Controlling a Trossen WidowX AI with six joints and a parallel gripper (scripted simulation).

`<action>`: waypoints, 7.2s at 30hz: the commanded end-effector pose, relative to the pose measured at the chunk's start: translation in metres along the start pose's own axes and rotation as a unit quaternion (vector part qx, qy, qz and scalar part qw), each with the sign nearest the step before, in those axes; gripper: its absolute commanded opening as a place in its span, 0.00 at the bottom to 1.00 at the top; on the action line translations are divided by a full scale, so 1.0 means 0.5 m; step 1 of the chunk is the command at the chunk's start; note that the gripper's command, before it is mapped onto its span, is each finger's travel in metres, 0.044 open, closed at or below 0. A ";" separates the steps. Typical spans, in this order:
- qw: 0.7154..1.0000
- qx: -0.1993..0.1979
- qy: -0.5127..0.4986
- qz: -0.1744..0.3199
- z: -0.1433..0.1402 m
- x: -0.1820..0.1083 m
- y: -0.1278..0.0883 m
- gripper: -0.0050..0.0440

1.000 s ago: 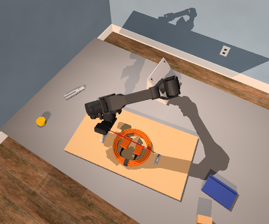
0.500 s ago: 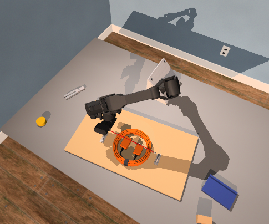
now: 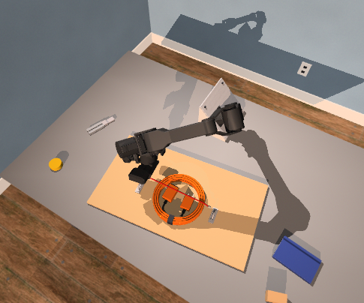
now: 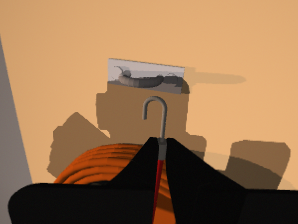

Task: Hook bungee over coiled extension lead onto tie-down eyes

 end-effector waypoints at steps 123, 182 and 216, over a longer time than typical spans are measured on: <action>0.999 0.017 0.024 -0.013 -0.053 0.068 0.063 0.00; 1.000 0.018 0.019 -0.011 -0.018 0.031 0.064 0.00; 0.999 0.033 0.009 -0.002 -0.002 0.018 0.057 0.41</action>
Point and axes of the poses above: the point midway between the two fingers, 35 mm back from their tips, its own y axis out along the fingers, its own z axis across the jaws, x = y × z, the point moved 6 cm from there along -y, back along the fingers, and after that the axes turned 14 degrees about -y, right-handed, at the moved point
